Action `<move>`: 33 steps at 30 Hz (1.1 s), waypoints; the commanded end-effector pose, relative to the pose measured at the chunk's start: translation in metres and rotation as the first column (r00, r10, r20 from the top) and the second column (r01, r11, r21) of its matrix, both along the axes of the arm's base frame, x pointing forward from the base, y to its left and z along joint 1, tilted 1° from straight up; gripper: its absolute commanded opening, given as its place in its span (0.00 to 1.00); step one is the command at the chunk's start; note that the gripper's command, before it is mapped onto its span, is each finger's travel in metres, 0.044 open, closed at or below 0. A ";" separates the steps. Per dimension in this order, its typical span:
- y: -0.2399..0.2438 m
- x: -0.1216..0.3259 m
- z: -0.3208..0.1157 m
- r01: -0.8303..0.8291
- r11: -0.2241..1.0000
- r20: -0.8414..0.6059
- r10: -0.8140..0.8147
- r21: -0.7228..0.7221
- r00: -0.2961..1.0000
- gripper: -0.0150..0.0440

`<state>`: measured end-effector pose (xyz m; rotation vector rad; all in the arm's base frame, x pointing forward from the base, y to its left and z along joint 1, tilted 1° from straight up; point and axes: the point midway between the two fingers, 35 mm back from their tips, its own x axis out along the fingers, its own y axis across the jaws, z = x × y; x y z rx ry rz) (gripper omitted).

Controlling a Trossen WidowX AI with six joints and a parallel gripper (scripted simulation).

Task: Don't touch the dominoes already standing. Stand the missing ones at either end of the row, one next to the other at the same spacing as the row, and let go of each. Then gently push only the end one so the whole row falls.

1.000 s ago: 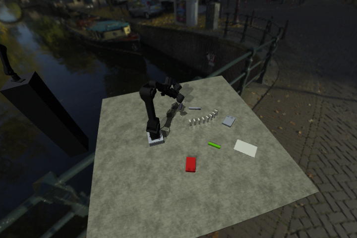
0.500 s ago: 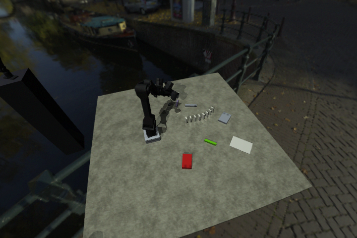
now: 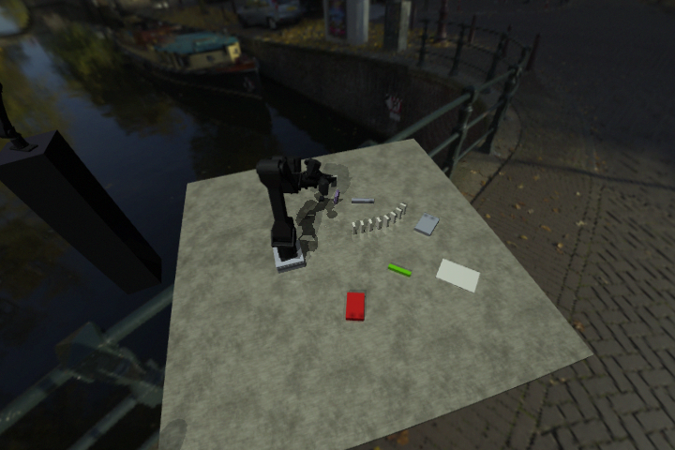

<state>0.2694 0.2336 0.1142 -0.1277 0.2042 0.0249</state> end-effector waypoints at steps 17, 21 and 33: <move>-0.044 -0.046 0.008 0.113 0.988 0.174 -0.131 0.109 0.976 0.30; -0.057 -0.055 0.009 0.143 0.980 0.191 -0.168 0.137 0.967 0.30; -0.076 -0.068 0.010 0.185 0.967 0.202 -0.220 0.176 0.954 0.30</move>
